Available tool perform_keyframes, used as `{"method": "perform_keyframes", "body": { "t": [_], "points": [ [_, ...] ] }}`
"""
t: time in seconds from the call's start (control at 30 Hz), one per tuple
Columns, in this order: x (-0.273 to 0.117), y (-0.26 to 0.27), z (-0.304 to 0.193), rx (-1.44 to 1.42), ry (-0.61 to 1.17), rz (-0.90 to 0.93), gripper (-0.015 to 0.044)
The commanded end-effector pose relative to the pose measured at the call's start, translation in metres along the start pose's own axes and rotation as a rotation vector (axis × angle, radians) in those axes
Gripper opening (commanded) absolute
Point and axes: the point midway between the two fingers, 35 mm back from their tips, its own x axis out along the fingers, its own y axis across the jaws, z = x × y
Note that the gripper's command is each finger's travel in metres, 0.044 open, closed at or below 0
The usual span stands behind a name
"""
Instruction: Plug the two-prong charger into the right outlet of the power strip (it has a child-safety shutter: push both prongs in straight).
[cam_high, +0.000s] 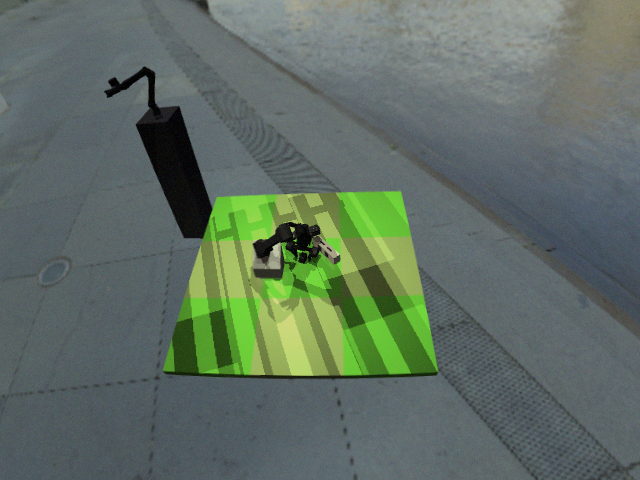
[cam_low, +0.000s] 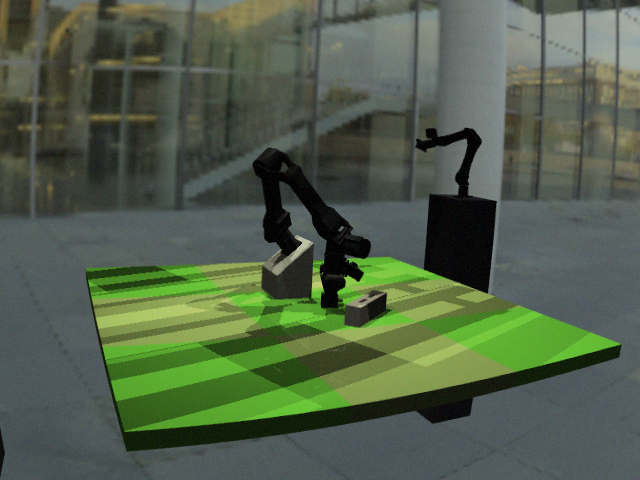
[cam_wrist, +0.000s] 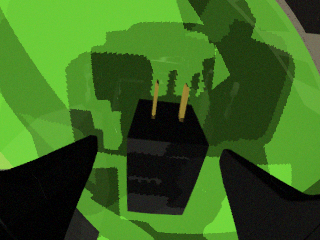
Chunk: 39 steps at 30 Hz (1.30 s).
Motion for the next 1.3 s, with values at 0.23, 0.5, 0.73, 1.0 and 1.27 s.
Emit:
{"method": "perform_keyframes", "body": {
  "t": [0.23, 0.5, 0.73, 1.0, 1.27],
  "points": [
    [0.0, 0.0, 0.0, 0.002, 0.0, 0.001, 0.0118],
    [-0.004, -0.001, 0.0, 0.001, -0.001, 0.001, 0.0006],
    [-0.031, -0.001, -0.001, -0.002, -0.002, 0.0, 0.0],
    [-0.055, 0.001, -0.006, -0.004, 0.0, 0.0, 0.0],
    [-0.05, -0.008, -0.006, 0.06, -0.004, 0.005, 0.0]
  ]
}}
